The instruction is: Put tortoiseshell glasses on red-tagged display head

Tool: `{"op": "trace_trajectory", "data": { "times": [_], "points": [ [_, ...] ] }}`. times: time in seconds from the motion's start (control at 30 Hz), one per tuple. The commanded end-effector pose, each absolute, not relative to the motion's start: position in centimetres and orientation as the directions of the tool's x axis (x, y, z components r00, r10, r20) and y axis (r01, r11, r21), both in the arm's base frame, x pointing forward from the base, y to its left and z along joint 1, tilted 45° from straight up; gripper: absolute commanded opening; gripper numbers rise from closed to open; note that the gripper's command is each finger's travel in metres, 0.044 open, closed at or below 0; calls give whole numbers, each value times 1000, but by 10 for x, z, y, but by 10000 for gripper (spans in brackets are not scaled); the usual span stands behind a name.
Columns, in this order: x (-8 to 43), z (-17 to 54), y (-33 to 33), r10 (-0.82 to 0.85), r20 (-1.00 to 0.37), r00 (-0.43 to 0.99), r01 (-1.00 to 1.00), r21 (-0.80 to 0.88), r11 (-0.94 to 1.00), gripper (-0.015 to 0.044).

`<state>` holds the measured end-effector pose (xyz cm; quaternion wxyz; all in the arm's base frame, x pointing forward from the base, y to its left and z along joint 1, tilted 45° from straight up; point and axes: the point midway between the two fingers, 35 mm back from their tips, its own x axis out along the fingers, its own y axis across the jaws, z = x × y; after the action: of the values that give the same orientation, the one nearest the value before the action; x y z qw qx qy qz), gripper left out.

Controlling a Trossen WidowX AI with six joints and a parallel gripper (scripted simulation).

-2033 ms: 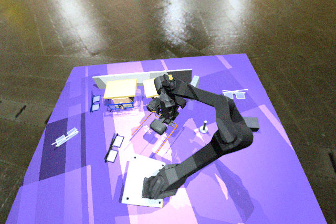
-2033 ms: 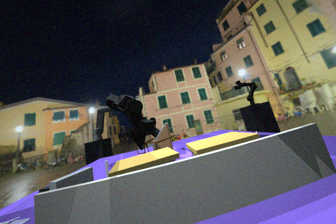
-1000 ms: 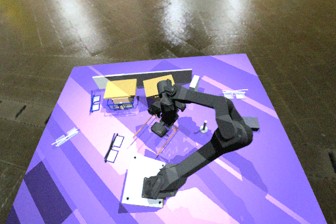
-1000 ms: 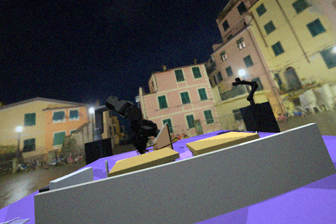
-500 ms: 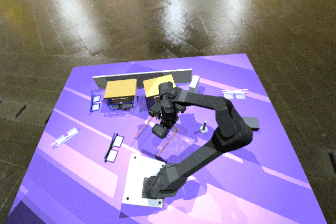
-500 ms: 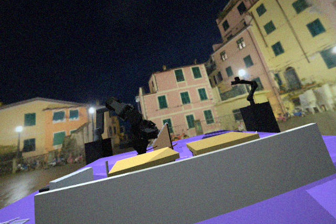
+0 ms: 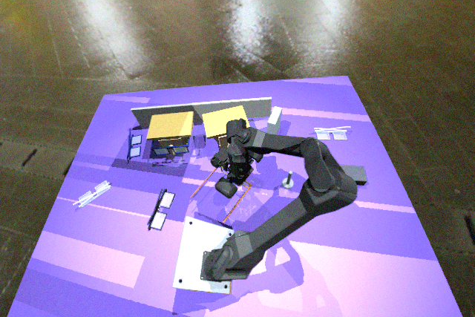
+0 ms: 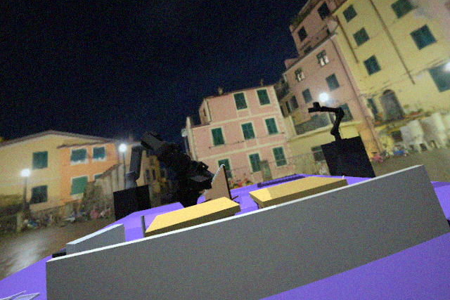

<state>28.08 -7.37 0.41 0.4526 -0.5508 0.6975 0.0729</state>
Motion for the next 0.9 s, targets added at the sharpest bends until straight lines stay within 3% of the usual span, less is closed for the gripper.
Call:
{"op": "trace_trajectory", "data": {
  "times": [0.0,0.8,0.87],
  "points": [
    [278,2,-78,-707,-707,11,-837,-393,380,0],
    [275,-11,-92,-712,-703,10,-837,-395,378,0],
    [278,-9,-90,-707,-707,15,-834,-399,381,53]
  ]
}}
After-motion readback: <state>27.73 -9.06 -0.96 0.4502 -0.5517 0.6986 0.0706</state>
